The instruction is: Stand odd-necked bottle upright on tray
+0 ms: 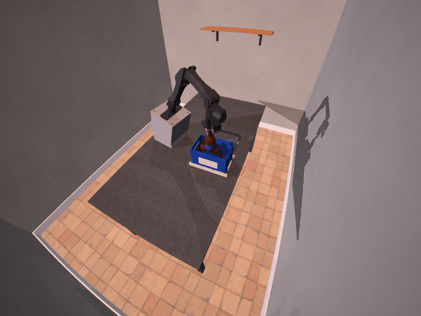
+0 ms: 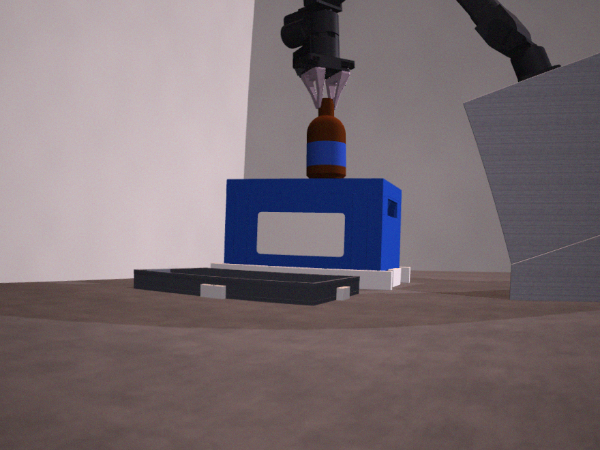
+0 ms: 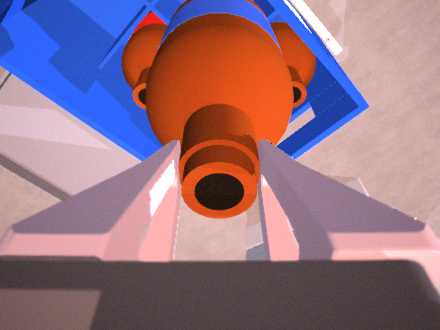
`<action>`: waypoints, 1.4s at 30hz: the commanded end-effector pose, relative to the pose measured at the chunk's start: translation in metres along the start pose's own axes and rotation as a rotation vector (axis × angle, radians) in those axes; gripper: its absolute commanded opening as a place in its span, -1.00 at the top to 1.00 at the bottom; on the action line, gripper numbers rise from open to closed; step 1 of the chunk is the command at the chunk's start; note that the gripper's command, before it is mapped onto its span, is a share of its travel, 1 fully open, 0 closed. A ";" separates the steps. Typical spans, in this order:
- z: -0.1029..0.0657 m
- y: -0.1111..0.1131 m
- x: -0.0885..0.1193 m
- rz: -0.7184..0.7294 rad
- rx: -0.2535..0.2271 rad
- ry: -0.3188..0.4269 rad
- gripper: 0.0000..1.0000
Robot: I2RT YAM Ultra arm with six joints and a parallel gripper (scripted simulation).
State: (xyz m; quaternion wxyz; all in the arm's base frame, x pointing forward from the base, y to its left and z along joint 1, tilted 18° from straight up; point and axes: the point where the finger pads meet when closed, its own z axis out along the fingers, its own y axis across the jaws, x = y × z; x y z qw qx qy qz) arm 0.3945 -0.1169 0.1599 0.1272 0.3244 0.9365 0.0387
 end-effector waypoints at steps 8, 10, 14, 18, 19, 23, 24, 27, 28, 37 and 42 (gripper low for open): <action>-0.032 0.002 -0.014 0.004 -0.033 -0.092 1.00; -0.032 0.002 -0.014 0.004 -0.033 -0.092 1.00; -0.032 0.002 -0.014 0.004 -0.033 -0.092 1.00; -0.032 0.002 -0.014 0.004 -0.033 -0.092 1.00; -0.032 0.002 -0.014 0.004 -0.033 -0.092 1.00; -0.032 0.002 -0.015 0.004 -0.034 -0.095 1.00; -0.032 0.002 -0.015 0.004 -0.035 -0.096 1.00; -0.032 0.003 -0.016 0.004 -0.036 -0.101 1.00; -0.032 0.003 -0.016 0.004 -0.036 -0.101 1.00; -0.027 0.001 -0.011 0.005 -0.031 -0.086 1.00; -0.024 0.000 -0.009 0.006 -0.028 -0.078 1.00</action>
